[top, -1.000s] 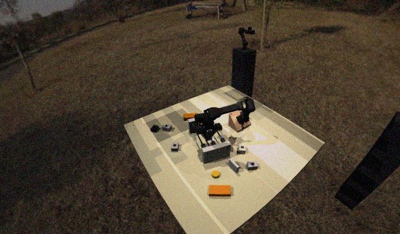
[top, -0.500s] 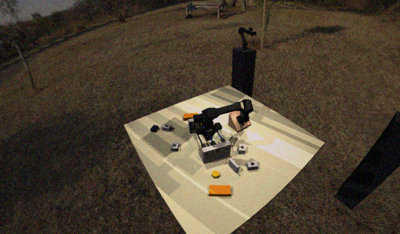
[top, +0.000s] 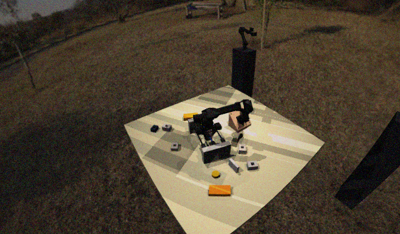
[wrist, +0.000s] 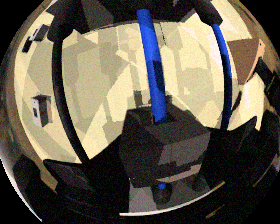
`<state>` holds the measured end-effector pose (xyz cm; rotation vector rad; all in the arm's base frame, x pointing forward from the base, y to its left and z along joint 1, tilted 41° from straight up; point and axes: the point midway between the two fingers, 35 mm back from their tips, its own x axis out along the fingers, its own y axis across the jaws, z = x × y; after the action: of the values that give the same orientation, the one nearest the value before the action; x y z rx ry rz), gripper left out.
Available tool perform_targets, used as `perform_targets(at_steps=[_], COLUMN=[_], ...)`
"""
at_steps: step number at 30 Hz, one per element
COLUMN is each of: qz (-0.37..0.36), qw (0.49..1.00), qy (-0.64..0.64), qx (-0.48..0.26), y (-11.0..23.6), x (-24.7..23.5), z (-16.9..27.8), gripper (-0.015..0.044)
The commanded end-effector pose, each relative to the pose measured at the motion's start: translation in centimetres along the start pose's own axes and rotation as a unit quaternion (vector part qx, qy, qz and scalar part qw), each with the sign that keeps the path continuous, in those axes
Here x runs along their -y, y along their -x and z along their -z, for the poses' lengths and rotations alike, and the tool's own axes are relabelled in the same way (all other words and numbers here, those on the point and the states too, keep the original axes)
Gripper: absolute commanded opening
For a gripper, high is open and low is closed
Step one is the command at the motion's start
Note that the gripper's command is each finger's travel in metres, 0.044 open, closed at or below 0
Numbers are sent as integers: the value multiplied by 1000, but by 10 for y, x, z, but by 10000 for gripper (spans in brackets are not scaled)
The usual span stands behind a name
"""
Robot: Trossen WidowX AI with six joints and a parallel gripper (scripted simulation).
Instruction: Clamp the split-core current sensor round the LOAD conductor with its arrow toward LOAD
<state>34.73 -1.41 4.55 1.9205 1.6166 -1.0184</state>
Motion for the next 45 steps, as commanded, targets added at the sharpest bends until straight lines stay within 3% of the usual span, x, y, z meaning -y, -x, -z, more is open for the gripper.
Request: perform_targets(at_steps=[1,4,37,45], qz=[1,1,1,0], qw=[1000,1000,1000,1000], qy=[-1,-1,-1,0], qx=[0,0,0,0], y=[0,0,0,0], x=[0,0,0,0], z=[0,0,0,0], gripper=[184,262,262,209])
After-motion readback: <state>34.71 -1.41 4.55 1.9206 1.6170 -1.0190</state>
